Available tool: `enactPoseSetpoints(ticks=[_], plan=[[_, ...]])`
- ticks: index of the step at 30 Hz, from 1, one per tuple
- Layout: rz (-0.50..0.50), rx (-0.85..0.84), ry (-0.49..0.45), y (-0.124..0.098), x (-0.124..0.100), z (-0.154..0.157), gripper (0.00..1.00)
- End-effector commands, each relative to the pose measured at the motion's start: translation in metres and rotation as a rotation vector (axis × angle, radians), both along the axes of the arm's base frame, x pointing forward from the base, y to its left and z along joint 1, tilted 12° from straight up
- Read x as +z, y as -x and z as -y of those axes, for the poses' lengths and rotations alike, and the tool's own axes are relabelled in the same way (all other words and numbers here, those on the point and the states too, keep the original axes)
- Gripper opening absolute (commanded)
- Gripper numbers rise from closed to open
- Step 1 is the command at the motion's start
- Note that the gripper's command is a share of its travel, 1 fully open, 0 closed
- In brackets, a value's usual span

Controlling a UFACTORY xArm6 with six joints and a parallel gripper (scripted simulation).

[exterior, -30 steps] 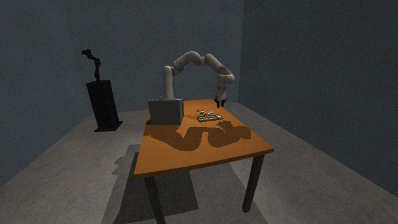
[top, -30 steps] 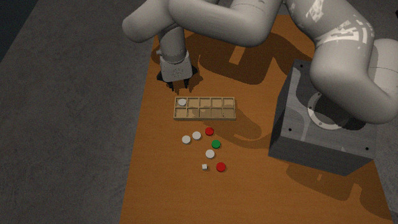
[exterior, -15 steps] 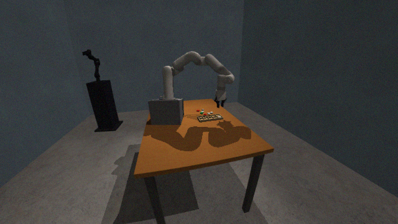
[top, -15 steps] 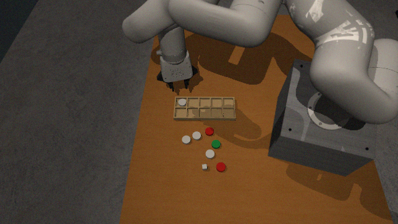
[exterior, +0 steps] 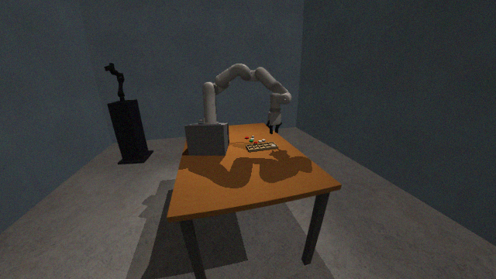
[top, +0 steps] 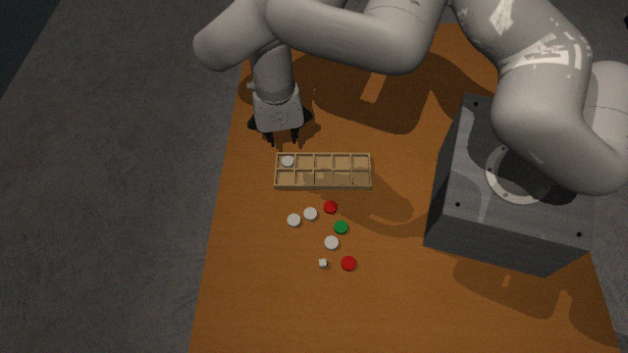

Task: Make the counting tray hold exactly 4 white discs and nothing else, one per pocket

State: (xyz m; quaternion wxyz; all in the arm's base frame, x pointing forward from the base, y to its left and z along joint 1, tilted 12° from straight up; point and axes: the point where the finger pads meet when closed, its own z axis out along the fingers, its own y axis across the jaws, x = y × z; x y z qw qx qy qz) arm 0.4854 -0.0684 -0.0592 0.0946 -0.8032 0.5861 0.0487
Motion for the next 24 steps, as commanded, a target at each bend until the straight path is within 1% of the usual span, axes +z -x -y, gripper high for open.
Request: enactPoseSetpoints(ticks=[1, 2, 3, 5, 7, 11, 14, 17, 19, 21, 24], plan=[[-0.006, -0.041, -0.004, 0.001, 0.003, -0.012, 0.47], [-0.006, -0.041, -0.004, 0.001, 0.003, -0.012, 0.47], [-0.014, -0.082, -0.008, 0.004, 0.004, -0.022, 0.47], [-0.036, -0.187, -0.017, 0.012, 0.007, -0.047, 0.47], [-0.064, -0.317, -0.027, 0.026, 0.010, -0.077, 0.47], [-0.130, -0.608, -0.038, 0.067, 0.015, -0.135, 0.47], [-0.172, -0.799, -0.038, 0.100, 0.018, -0.165, 0.47], [-0.198, -0.926, -0.035, 0.125, 0.020, -0.182, 0.47], [-0.198, -0.926, -0.035, 0.125, 0.020, -0.182, 0.47], [-0.206, -0.967, -0.034, 0.134, 0.020, -0.187, 0.47], [-0.208, -0.981, -0.033, 0.137, 0.020, -0.188, 0.47]])
